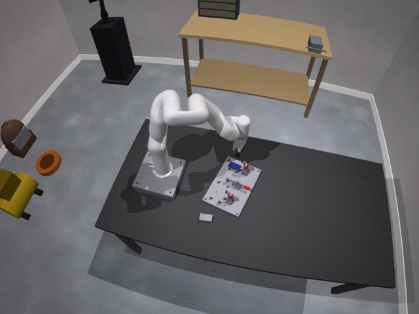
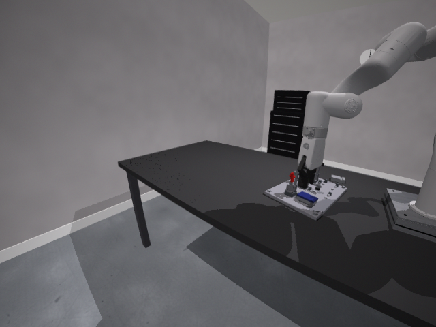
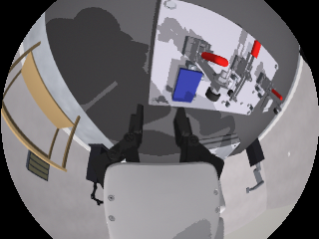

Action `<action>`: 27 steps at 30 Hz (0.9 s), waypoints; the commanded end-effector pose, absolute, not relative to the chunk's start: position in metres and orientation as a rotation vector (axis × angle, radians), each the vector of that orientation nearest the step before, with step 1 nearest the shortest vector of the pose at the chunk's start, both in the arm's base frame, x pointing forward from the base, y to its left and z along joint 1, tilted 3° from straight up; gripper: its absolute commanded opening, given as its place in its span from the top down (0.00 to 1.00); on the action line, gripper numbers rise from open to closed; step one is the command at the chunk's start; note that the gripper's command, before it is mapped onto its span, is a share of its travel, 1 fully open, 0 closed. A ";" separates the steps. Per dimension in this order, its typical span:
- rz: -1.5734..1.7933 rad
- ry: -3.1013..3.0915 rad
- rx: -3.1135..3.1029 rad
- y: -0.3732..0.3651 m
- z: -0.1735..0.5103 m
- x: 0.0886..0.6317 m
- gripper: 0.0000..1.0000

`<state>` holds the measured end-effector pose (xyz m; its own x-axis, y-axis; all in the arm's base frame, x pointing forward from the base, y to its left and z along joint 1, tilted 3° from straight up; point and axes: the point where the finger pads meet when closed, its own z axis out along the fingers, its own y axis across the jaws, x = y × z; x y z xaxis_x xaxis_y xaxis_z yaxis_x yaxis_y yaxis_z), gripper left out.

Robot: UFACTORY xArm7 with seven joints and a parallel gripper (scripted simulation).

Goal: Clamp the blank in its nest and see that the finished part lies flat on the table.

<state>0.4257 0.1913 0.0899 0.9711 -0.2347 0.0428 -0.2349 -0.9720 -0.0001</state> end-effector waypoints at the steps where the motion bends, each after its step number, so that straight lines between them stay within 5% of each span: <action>1: 0.084 -0.371 3.120 0.193 0.143 0.426 0.53; 27: 0.084 -0.371 3.120 0.141 0.180 0.412 0.53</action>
<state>0.4122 0.1456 0.1788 0.9703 -0.2368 0.0496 -0.2368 -0.9715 -0.0058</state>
